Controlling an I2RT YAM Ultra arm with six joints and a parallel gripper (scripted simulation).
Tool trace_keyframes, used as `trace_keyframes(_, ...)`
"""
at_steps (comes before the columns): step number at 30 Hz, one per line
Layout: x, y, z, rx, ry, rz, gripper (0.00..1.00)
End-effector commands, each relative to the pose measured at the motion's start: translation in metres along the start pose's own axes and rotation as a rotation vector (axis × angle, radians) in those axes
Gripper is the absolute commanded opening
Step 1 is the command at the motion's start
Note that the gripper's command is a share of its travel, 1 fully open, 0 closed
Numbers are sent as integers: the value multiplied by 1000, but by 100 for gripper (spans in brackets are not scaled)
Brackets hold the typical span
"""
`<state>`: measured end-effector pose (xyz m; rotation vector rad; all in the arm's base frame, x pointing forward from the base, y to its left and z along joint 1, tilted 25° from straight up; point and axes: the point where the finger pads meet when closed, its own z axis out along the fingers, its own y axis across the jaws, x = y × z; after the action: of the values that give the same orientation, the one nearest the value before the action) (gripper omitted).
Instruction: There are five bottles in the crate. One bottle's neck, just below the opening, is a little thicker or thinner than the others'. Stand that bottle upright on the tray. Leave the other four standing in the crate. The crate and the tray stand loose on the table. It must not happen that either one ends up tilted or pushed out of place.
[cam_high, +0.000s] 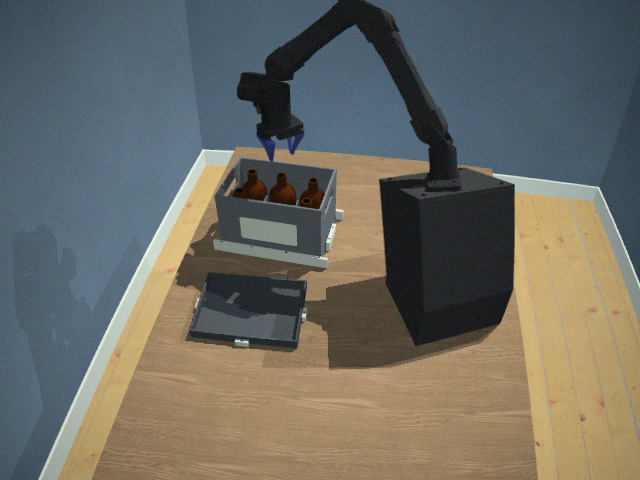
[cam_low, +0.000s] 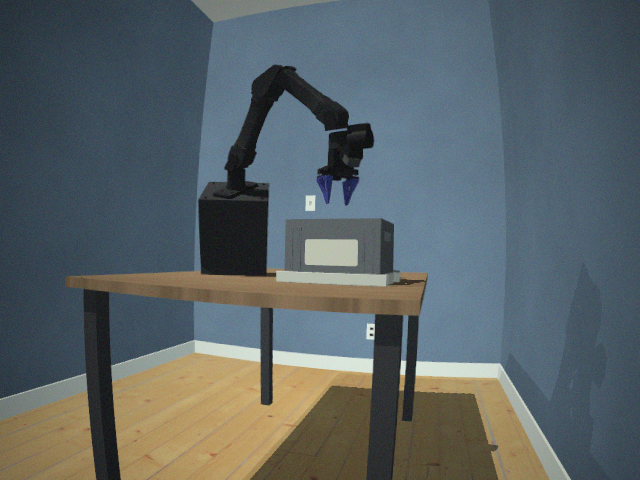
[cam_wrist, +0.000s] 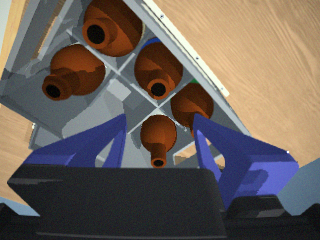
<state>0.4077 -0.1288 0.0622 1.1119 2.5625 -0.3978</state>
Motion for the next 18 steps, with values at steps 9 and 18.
trace_keyframes(9, -2, 1, 9, -9, -13, -3, 61)
trace_keyframes(18, -1, 2, 26, -3, -5, -4, 61)
